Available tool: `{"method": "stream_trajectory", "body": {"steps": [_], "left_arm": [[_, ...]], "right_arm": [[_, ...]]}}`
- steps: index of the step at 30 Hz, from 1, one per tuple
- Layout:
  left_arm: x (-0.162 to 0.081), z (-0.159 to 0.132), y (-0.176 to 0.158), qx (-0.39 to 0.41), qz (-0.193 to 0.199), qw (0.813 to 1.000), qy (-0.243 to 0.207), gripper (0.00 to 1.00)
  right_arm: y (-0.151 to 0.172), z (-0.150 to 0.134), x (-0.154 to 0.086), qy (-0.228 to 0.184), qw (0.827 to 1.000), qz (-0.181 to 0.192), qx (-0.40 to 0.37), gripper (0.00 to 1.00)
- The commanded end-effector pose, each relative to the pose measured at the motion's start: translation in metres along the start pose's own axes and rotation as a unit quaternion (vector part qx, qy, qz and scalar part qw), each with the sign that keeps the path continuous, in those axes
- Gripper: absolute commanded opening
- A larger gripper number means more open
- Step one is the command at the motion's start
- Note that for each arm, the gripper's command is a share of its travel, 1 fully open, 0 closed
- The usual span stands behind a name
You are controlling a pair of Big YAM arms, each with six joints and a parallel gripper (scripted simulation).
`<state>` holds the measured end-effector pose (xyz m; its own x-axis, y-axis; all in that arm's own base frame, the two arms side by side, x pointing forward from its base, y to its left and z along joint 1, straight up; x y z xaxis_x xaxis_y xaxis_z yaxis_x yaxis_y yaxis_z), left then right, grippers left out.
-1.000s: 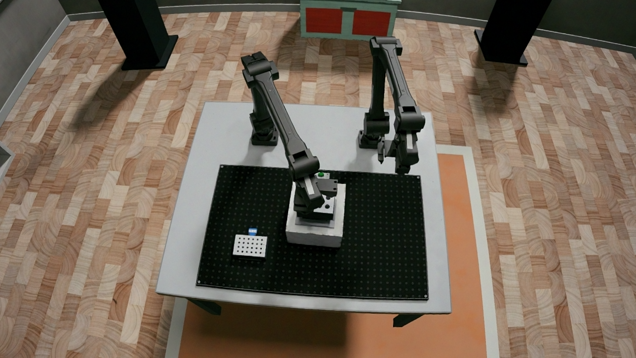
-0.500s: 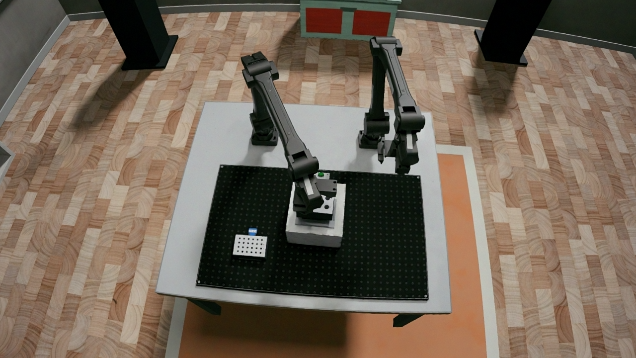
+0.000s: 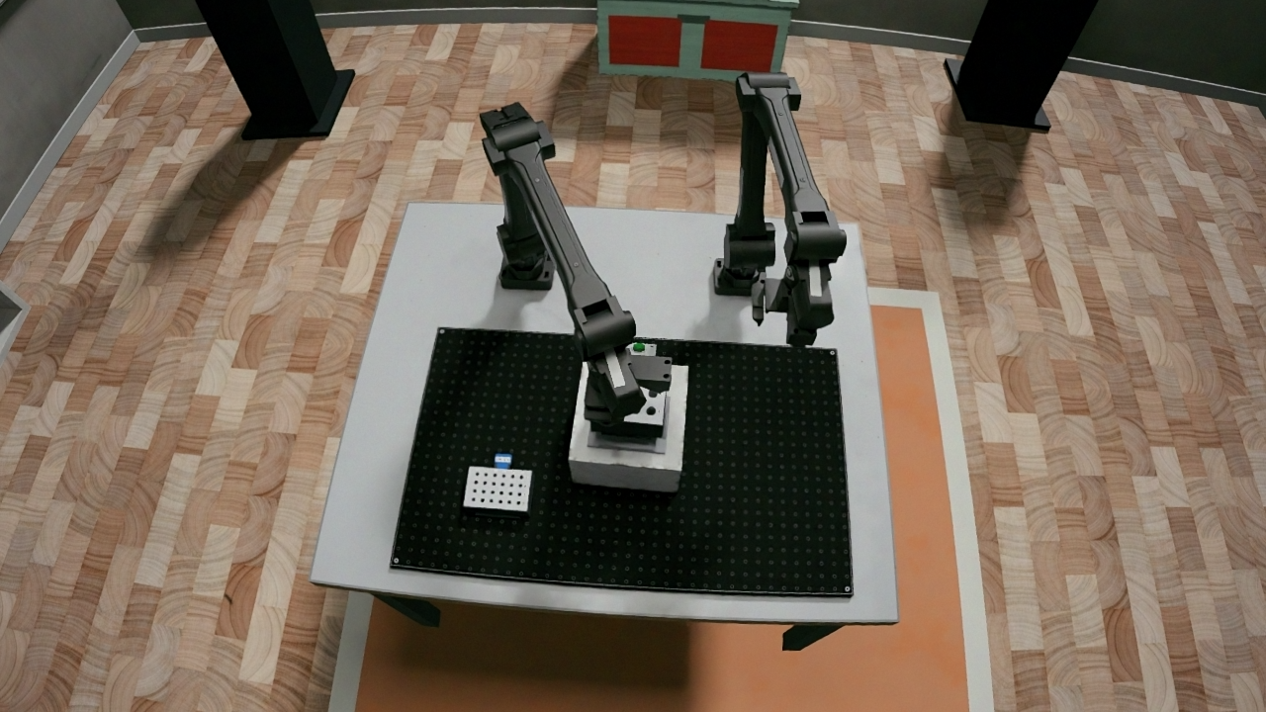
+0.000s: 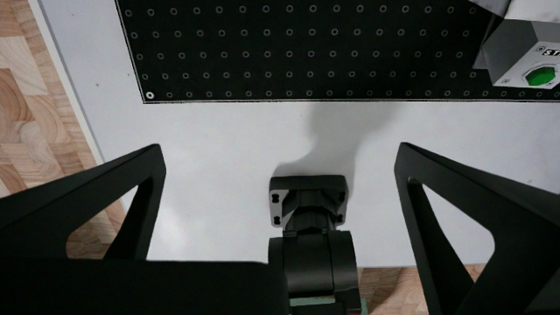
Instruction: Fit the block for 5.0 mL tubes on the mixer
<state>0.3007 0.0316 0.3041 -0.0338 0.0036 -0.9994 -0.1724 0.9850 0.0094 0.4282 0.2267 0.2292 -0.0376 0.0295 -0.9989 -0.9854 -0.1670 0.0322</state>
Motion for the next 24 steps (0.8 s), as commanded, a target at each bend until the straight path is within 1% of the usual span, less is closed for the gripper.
{"method": "stream_trajectory", "body": {"steps": [1, 12, 18, 24], "left_arm": [[-0.004, 0.005, -0.002, -0.003, 0.000, 1.000, -0.010, 1.00], [-0.003, 0.005, -0.002, -0.003, 0.000, 1.000, -0.010, 1.00], [-0.003, 0.005, -0.002, -0.003, 0.000, 1.000, -0.009, 1.00], [-0.002, 0.005, -0.002, -0.003, 0.001, 1.000, -0.009, 1.00]], "right_arm": [[-0.018, 0.016, -0.059, -0.026, 0.997, -0.070, -0.006, 0.00], [-0.022, 0.002, -0.059, -0.025, 0.997, -0.070, 0.009, 0.00], [-0.019, 0.011, -0.059, -0.025, 0.997, -0.069, -0.001, 0.00], [-0.018, 0.013, -0.058, -0.024, 0.997, -0.068, -0.004, 0.00]]}}
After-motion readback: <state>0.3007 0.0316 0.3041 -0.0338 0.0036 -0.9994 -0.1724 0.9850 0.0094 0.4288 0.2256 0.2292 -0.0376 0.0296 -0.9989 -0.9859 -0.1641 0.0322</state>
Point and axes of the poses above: on each arm, the point where the finger pads meet when closed, its own x axis out along the fingers, its own y axis across the jaws, z = x × y, the point moved 3 cm from there along -x, back along the fingers, and after that the axes turned 12 degrees about -x, right-handed, at the moved point
